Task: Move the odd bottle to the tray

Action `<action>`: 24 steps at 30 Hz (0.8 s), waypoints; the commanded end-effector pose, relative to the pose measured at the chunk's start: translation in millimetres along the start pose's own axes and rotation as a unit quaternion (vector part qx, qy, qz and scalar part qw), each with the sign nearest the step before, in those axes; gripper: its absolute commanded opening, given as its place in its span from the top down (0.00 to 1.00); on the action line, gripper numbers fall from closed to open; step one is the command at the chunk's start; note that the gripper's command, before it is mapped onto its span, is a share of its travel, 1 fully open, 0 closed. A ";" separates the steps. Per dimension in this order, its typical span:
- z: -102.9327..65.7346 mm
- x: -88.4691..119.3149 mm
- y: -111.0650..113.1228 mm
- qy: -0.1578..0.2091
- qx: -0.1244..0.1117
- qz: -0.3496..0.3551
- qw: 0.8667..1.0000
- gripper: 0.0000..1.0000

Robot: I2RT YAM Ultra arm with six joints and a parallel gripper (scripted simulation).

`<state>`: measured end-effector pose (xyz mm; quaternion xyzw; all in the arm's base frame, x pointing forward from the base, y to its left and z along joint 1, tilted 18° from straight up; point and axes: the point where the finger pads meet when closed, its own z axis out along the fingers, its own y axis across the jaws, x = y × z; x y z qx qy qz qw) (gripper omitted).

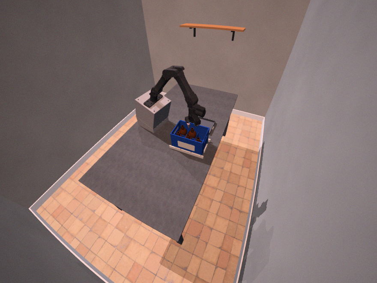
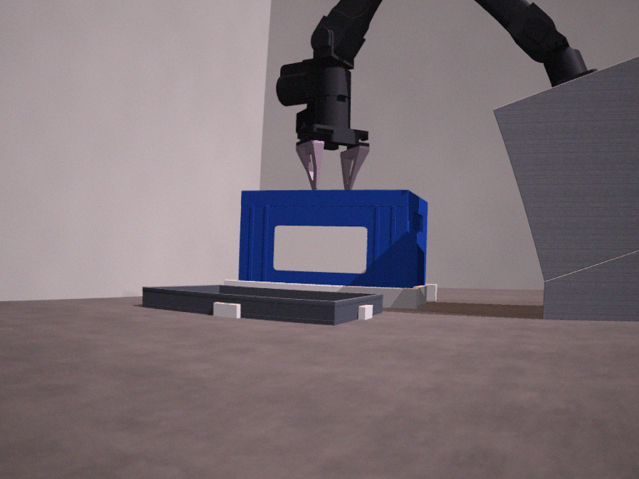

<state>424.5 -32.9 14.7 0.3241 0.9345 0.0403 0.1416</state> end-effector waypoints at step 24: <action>-16.8 -21.0 5.0 -0.027 -0.009 0.003 1.000 0.39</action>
